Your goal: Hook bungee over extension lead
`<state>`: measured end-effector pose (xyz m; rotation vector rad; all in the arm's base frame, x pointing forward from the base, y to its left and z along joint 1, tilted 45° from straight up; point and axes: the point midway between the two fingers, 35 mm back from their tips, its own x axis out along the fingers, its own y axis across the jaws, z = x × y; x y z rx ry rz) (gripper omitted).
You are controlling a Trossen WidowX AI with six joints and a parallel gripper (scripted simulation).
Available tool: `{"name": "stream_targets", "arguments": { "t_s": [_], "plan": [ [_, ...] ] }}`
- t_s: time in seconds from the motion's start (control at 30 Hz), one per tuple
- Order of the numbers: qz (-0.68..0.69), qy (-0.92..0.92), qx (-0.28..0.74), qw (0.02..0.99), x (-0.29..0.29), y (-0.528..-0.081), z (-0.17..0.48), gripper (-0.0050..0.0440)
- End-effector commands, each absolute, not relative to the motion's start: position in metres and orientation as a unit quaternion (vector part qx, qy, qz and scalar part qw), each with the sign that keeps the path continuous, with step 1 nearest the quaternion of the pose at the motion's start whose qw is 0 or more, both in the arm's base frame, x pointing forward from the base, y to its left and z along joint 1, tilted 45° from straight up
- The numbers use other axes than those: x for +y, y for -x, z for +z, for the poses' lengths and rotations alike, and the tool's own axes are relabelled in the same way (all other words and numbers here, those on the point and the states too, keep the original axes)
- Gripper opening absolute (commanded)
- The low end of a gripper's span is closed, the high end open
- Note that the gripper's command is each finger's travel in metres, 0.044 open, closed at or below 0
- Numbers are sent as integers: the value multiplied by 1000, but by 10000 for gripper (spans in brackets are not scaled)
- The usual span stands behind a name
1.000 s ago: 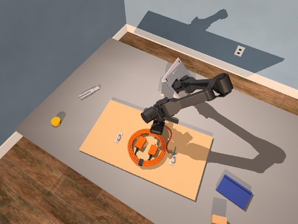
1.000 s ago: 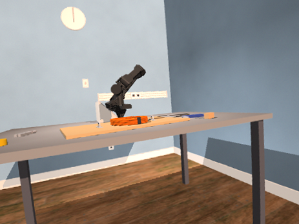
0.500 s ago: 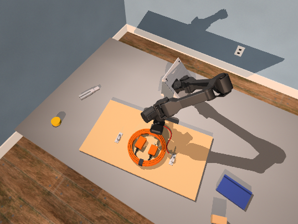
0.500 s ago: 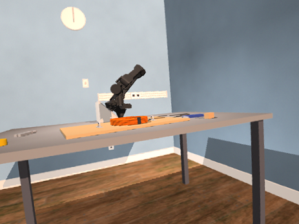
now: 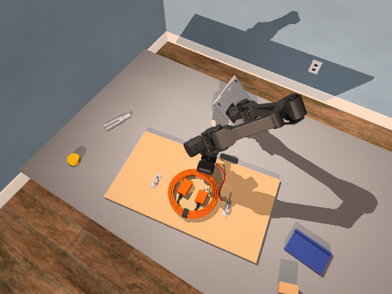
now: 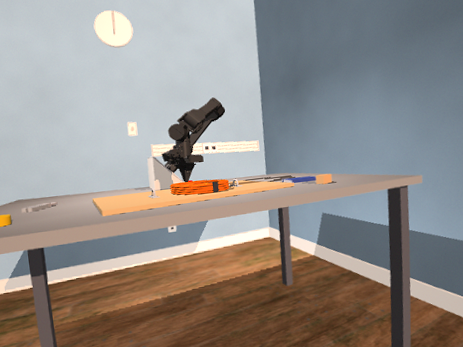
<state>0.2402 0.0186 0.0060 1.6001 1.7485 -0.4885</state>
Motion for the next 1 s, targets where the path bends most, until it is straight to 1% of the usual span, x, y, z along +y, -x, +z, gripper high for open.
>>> {"name": "stream_targets", "arguments": {
  "t_s": [0.0, 0.53, 0.97],
  "plan": [
    [-184, -619, 669, 367, 11, -246, 15, -50],
    [-184, -619, 670, 367, -5, -244, 32, -50],
    [-186, -628, 666, 356, -9, -253, 25, -50]
  ]
}}
